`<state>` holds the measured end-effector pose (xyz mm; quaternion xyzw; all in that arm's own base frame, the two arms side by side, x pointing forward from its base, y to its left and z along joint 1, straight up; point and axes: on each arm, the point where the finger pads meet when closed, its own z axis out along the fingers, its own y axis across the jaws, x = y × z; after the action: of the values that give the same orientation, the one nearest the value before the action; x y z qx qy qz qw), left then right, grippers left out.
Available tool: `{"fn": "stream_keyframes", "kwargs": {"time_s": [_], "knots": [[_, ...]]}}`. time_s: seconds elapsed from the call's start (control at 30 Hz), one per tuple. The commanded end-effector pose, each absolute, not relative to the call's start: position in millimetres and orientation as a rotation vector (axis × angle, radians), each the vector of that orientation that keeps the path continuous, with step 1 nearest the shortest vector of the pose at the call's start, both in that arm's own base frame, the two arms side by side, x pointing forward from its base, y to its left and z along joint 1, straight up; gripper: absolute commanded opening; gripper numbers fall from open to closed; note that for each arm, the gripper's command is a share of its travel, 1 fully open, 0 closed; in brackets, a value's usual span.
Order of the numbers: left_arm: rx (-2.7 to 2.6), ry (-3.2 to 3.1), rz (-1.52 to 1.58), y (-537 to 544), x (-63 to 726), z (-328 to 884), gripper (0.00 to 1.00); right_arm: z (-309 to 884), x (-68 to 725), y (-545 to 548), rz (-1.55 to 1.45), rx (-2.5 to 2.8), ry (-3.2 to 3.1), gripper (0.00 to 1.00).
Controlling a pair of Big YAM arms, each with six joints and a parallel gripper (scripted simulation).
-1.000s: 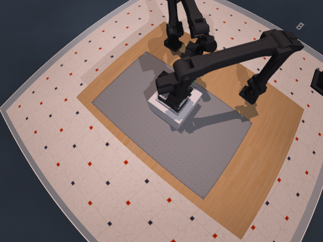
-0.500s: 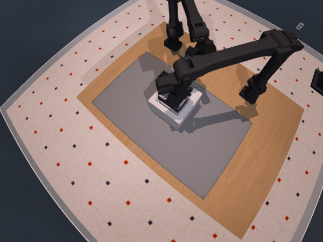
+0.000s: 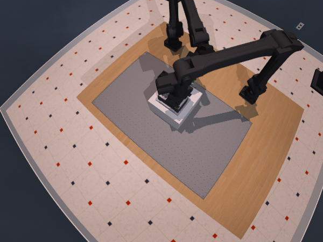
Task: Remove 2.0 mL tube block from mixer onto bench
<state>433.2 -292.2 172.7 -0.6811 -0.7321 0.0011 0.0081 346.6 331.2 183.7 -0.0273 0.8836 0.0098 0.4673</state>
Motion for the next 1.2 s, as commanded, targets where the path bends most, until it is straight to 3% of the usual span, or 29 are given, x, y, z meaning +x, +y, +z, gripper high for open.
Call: {"fn": "stream_keyframes", "kwargs": {"time_s": [0.0, 1.17], "knots": [[-2.137, -2.328, -0.002, -287, 439, 189, 0.0, 184, 347, 332, 0.063, -0.027, 2.155, 0.0], [-2.137, -2.328, -0.002, -287, 439, 189, 0.0, 143, 347, 320, -0.019, -0.085, 2.188, 0.0]]}}
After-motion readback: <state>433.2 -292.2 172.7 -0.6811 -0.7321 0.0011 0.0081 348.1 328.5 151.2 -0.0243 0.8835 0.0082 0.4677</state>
